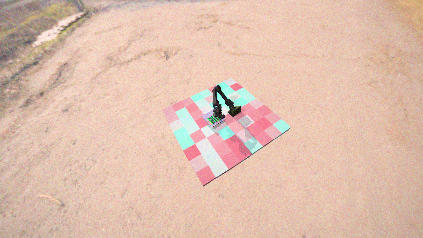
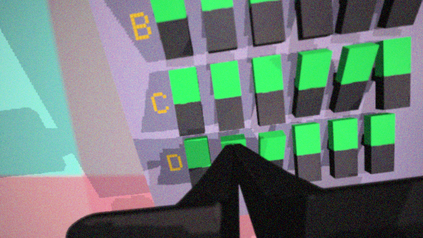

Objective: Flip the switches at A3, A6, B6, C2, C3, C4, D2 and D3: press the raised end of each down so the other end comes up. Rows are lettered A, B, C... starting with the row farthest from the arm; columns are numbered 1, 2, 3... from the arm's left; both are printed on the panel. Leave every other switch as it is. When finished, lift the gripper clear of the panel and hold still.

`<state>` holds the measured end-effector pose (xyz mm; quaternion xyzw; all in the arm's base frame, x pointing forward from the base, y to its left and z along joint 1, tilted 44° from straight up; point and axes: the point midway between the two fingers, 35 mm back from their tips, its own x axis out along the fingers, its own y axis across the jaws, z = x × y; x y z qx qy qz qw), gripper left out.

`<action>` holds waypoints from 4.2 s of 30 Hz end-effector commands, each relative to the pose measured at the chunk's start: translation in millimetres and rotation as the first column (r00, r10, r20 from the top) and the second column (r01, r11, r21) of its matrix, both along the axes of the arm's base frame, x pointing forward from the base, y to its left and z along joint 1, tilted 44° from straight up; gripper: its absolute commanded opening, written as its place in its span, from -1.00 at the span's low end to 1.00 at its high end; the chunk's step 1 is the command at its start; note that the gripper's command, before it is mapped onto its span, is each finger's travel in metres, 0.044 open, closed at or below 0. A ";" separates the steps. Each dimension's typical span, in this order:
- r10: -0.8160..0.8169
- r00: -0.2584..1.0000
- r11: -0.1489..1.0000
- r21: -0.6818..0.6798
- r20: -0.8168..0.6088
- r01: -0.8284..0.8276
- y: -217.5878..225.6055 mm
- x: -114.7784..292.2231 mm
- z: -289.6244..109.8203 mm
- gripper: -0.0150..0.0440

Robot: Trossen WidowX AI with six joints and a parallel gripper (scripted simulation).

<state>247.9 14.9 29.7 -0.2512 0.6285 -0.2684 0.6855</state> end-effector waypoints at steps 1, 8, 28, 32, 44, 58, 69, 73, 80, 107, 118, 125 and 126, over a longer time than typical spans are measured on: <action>0.003 1.000 1.000 -0.003 -0.002 -0.003 -0.9 0.0 -0.5 -0.49; 0.003 1.000 1.000 -0.003 -0.002 -0.003 -1.5 0.1 -1.1 -0.49; 0.021 1.000 1.000 -0.003 0.015 -0.021 34.8 -7.1 51.9 -0.49; 0.020 1.000 1.000 -0.004 0.013 -0.020 25.2 -7.3 57.0 -0.49; 0.003 1.000 1.000 -0.004 -0.003 -0.003 -4.2 -2.8 26.9 -0.49; 0.003 1.000 1.000 -0.004 -0.002 -0.003 -13.8 -1.4 16.9 -0.49; 0.003 1.000 1.000 -0.004 -0.002 -0.003 -13.8 -1.4 16.9 -0.49; 0.003 1.000 1.000 -0.004 -0.002 -0.003 -13.8 -1.4 16.9 -0.49; 0.003 1.000 1.000 -0.004 -0.002 -0.003 -14.4 -1.3 16.2 -0.49; 0.003 1.000 1.000 -0.004 -0.002 -0.003 -16.9 -0.9 13.6 -0.49; 0.003 1.000 1.000 -0.004 -0.002 -0.003 -17.9 -0.8 12.6 -0.49; 0.021 1.000 1.000 -0.004 0.015 -0.021 27.0 -7.8 59.1 -0.49; 0.021 1.000 1.000 -0.004 0.015 -0.021 27.0 -7.8 59.1 -0.49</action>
